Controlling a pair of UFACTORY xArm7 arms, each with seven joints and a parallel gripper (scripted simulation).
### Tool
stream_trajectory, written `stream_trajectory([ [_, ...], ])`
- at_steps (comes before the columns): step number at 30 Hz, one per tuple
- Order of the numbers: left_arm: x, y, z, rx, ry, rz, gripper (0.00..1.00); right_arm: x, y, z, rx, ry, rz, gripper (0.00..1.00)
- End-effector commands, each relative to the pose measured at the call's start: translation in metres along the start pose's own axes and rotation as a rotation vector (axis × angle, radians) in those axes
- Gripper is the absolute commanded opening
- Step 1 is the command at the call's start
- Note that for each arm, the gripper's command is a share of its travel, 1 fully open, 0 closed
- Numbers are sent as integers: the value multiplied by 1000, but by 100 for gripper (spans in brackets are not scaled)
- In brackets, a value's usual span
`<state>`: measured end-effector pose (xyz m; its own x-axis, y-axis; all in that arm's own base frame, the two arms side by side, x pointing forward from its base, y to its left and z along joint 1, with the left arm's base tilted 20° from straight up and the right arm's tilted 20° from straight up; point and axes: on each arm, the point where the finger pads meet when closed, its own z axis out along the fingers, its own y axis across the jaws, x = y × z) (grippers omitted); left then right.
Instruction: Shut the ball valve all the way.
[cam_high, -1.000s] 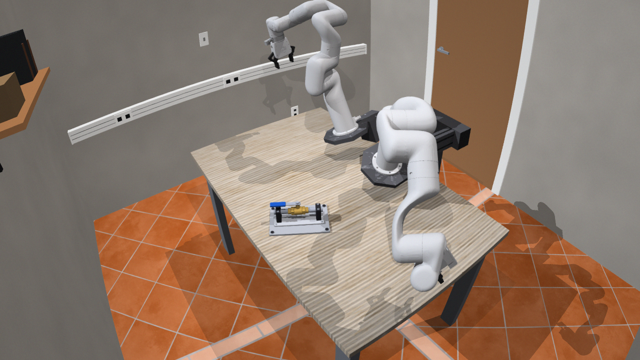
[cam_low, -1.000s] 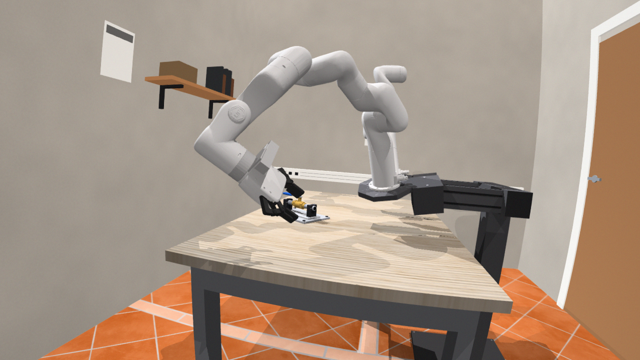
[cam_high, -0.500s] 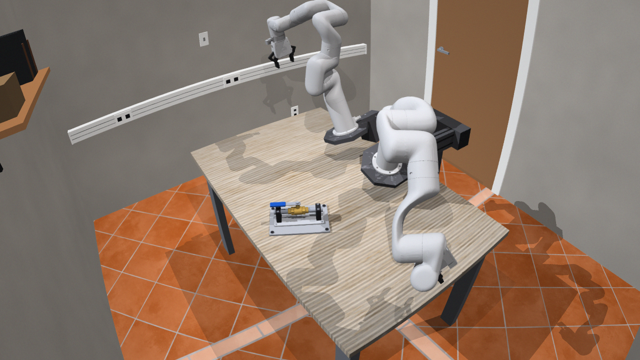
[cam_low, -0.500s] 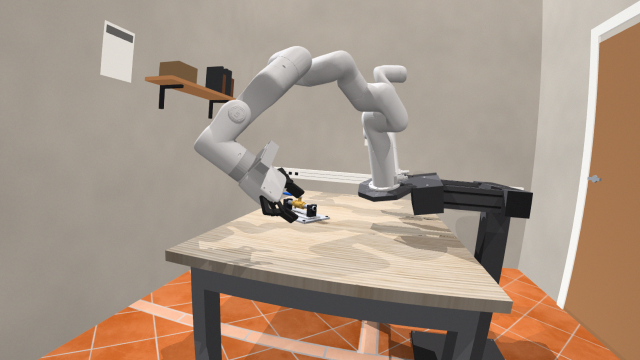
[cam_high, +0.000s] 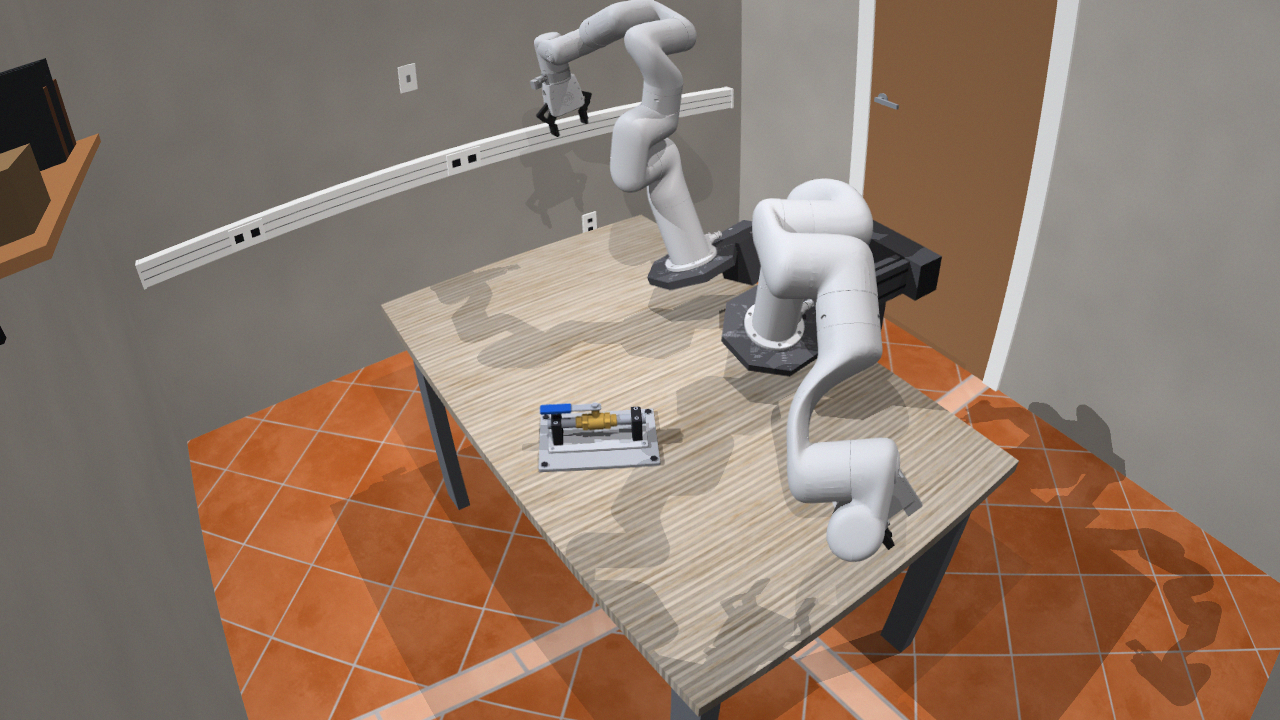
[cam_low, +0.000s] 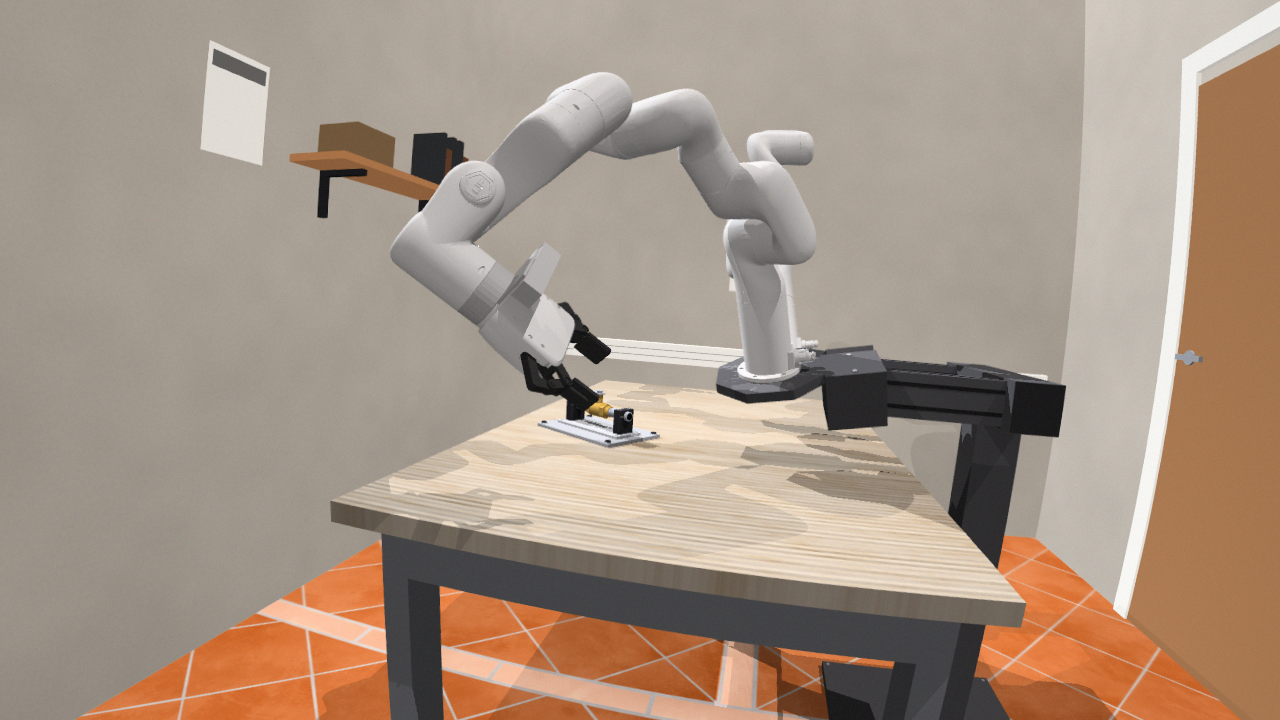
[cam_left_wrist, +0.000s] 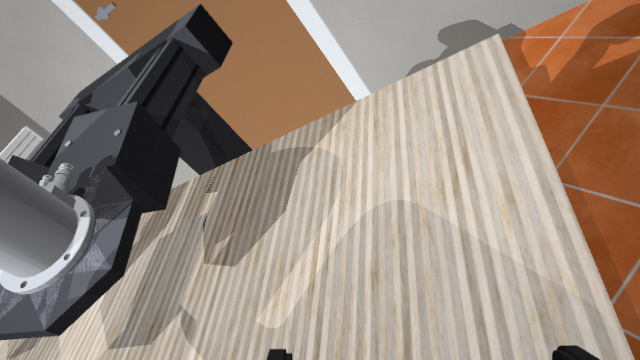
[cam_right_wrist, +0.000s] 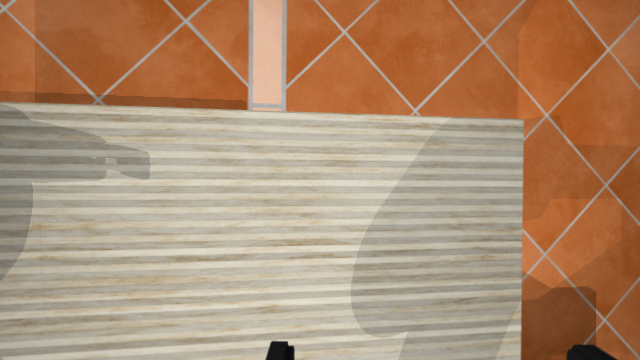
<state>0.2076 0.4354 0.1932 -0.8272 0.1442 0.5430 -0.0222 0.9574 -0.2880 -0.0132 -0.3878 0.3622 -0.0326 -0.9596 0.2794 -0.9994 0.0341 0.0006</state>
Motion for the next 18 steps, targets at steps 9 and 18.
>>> stream_trajectory([
  [9,1,-11,-4,-10,-8,5,100,1,0,-1,0,4,1,100],
  [18,-33,-61,7,-82,-63,38,100,1,0,-1,0,4,1,100],
])
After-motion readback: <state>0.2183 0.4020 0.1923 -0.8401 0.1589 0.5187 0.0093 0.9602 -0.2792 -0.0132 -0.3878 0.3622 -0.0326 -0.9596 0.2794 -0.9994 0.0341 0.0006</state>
